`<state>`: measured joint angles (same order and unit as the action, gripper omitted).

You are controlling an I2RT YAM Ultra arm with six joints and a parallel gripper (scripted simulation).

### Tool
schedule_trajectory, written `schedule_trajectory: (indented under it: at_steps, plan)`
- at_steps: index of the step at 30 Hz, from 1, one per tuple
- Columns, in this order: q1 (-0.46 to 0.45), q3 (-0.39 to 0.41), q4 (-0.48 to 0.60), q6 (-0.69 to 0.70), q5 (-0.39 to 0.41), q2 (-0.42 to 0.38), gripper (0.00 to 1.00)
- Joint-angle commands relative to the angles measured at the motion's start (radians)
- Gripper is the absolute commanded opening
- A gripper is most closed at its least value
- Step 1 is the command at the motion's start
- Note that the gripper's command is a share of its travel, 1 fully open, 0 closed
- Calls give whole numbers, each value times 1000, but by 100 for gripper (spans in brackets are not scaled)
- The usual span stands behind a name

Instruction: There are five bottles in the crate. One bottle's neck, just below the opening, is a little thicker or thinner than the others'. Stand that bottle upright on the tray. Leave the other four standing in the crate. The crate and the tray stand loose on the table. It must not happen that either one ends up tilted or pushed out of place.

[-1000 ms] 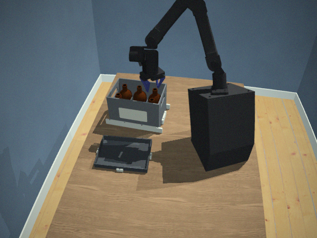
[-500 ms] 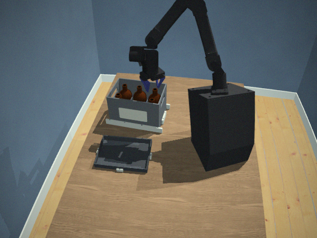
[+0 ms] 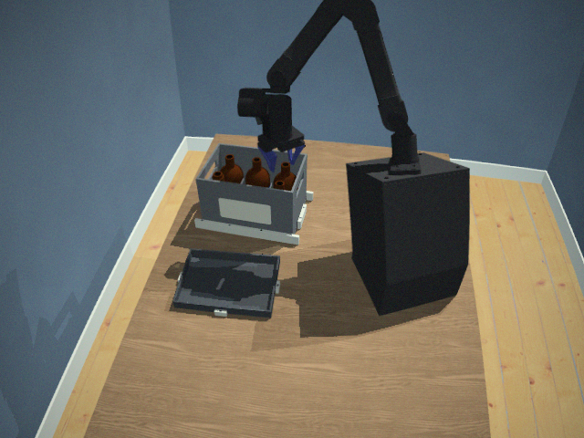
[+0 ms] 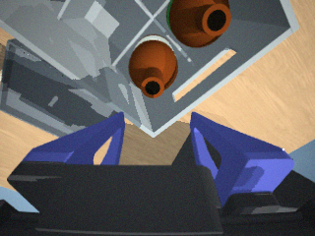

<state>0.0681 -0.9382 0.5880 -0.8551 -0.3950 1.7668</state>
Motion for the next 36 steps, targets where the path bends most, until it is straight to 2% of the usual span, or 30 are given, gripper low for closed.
schedule_trajectory:
  at_steps: [1,6,7,11,23,24,26,36]
  plan:
    - [-4,1,-34,12,-4,4,61]
    - [-9,16,-48,17,-2,23,61]
    - [-6,2,-54,19,-2,3,61]
    - [-20,29,-75,25,0,40,61]
    - [-29,36,-130,42,3,72,61]
    - [-33,-1,-134,43,1,46,61]
    - [-40,0,-143,46,1,85,61]
    - [-39,26,-169,54,3,96,61]
